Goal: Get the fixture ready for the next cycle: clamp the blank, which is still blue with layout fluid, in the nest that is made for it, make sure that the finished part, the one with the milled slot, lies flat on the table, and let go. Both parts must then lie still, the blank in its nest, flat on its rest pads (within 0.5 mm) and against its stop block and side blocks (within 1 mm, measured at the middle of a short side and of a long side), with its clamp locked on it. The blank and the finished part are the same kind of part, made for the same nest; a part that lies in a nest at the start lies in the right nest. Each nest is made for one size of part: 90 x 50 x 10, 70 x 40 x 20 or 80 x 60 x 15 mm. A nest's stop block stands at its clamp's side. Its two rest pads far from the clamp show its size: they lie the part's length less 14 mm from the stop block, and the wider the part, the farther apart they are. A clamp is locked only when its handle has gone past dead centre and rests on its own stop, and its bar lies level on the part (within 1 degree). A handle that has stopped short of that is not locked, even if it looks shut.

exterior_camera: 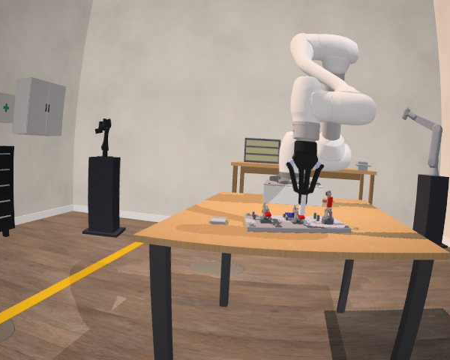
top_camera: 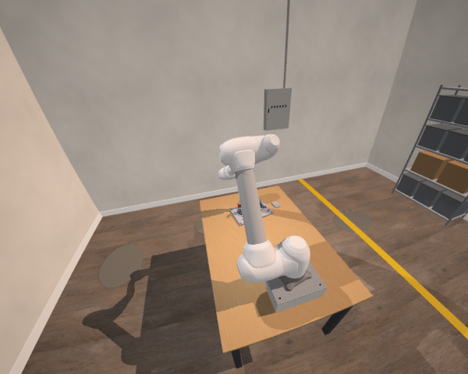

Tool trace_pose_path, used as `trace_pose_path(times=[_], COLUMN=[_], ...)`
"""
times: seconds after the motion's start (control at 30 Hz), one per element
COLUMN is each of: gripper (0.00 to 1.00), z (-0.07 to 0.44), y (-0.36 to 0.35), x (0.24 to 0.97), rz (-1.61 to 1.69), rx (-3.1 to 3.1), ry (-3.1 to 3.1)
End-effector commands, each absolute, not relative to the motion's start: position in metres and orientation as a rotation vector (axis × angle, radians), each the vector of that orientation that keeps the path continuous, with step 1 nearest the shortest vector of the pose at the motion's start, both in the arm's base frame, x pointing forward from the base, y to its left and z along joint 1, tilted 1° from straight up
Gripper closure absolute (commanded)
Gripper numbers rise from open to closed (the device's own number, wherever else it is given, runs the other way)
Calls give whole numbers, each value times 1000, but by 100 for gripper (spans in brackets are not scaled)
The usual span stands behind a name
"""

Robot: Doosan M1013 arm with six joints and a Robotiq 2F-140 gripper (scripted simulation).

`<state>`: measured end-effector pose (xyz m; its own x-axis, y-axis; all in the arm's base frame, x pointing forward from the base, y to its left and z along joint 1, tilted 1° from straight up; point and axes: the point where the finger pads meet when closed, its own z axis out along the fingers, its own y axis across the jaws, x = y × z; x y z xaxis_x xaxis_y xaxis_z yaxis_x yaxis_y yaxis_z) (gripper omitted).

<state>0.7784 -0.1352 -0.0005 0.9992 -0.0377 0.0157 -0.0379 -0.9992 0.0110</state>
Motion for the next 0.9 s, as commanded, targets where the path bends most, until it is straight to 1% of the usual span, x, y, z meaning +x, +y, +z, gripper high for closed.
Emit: trace_pose_path(times=[0.0,0.43,0.87], gripper=[100,100,100], z=[0,2,30], y=[-135,-135,-135], x=[778,778,778], rz=[25,25,25], rx=[3130,3130,3130], ry=[-59,-59,-59])
